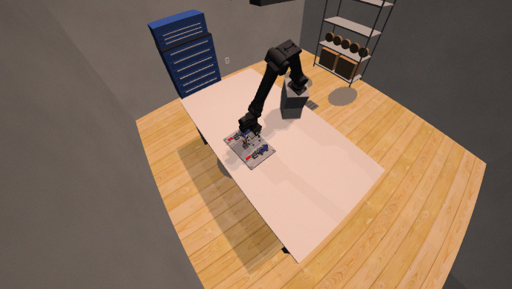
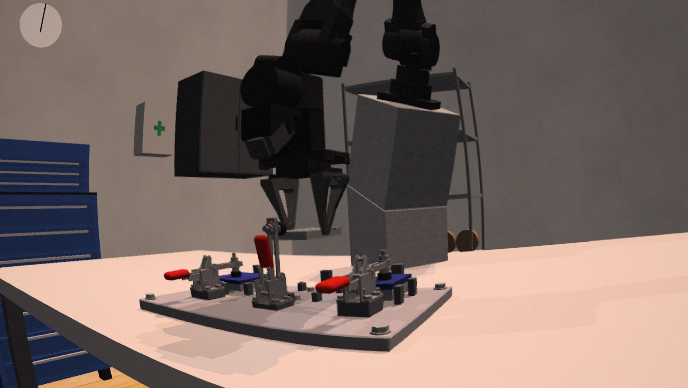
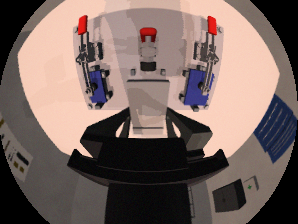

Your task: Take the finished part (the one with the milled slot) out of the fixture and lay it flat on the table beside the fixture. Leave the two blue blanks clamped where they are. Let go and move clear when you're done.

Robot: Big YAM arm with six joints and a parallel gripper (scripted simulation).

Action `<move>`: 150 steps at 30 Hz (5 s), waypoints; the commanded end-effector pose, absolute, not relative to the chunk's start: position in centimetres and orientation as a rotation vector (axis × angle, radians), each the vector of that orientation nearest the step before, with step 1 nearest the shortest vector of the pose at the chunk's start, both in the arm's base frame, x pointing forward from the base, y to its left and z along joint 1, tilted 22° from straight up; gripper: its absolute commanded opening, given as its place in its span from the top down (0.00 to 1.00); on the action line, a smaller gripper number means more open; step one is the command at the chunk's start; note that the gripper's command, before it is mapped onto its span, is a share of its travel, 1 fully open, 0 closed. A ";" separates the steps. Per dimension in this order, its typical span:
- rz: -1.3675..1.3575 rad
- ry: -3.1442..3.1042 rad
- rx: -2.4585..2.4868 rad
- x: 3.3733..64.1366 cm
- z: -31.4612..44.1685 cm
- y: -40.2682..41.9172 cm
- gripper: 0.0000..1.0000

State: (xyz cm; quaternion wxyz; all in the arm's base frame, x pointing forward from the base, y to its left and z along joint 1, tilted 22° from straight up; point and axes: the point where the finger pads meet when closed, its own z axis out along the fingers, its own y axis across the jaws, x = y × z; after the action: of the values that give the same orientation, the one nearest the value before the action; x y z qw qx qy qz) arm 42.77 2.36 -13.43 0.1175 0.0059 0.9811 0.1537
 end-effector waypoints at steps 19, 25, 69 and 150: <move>0.447 2.845 0.005 43.3 -11.9 2.7 1.00; 0.445 2.841 0.004 43.4 -11.7 3.3 1.00; 0.464 2.828 0.006 43.7 -6.7 17.6 1.00; 0.477 2.823 0.019 43.4 -4.1 25.2 1.00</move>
State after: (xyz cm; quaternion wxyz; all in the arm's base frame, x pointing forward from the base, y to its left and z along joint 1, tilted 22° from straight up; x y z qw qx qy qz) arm 42.29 24.27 -6.37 0.1184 0.0052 0.9810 0.1540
